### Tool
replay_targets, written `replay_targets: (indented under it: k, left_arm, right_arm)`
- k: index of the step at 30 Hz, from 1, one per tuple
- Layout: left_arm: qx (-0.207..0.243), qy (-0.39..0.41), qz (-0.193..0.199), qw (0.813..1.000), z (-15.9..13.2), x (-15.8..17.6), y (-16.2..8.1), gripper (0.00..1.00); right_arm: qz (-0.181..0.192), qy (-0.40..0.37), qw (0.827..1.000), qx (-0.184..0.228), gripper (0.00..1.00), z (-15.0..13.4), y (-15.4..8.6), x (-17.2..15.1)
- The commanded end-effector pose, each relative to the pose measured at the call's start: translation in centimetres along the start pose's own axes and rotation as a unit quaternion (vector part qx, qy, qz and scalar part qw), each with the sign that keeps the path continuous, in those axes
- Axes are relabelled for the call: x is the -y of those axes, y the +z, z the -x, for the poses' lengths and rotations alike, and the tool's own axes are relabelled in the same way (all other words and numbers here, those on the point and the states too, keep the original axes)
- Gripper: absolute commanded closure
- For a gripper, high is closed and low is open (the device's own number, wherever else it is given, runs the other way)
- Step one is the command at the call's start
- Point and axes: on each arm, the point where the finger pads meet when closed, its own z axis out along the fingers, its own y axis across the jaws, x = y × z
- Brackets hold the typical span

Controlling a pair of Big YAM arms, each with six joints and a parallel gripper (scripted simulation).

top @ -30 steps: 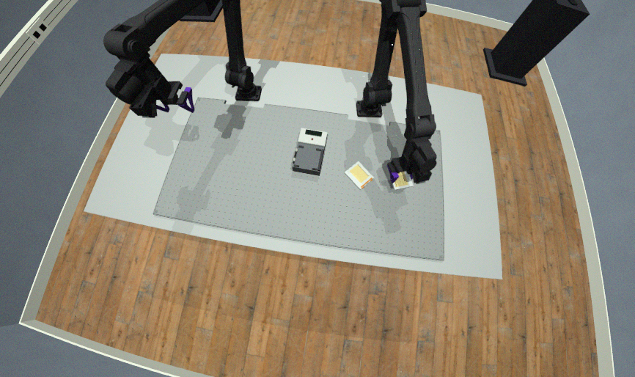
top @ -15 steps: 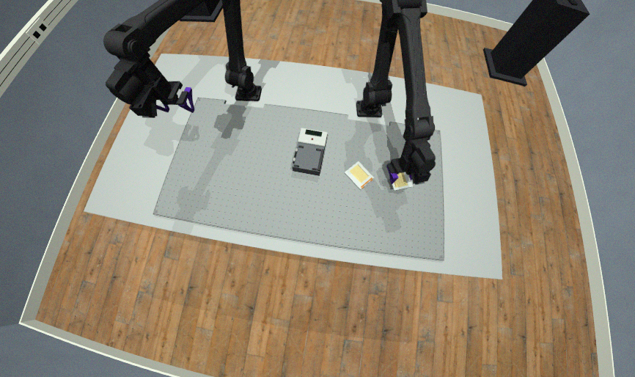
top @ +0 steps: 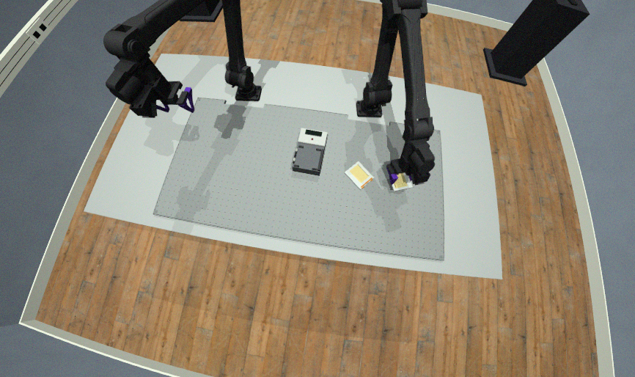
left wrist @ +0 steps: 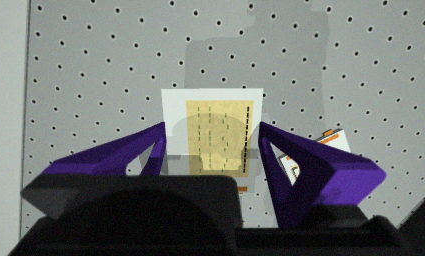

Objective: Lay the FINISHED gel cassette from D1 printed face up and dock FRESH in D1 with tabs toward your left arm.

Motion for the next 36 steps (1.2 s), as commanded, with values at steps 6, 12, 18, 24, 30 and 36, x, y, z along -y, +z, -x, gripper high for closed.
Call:
replay_targets:
  k: [6,12,18,24,30,36]
  left_arm:
    - [0.006,-0.007,0.003,1.0,0.3,-0.3,0.4,1.0]
    - [0.006,-0.008,0.003,1.0,0.3,-0.3,0.5,1.0]
    - [0.006,-0.008,0.003,1.0,0.0,-0.4,1.1,1.0]
    - [0.006,-0.008,0.003,1.0,0.0,-0.4,1.1,1.0]
    - [0.006,-0.008,0.003,1.0,0.0,-0.4,1.2,1.0]
    - [0.006,-0.008,0.003,1.0,-0.2,-0.5,1.9,1.0]
  right_arm:
    - [-0.001,0.01,1.0,0.007,0.0,1.0,-2.0,0.5]
    - [-0.001,0.01,1.0,0.007,0.0,1.0,-2.0,0.5]
    - [-0.001,0.01,1.0,0.007,0.0,1.0,-2.0,0.5]
    - [-0.001,0.01,1.0,0.007,0.0,1.0,-2.0,0.5]
    - [-0.001,0.01,1.0,0.007,0.0,1.0,-2.0,0.5]
    - [-0.001,0.01,1.0,0.007,0.0,1.0,-2.0,0.5]
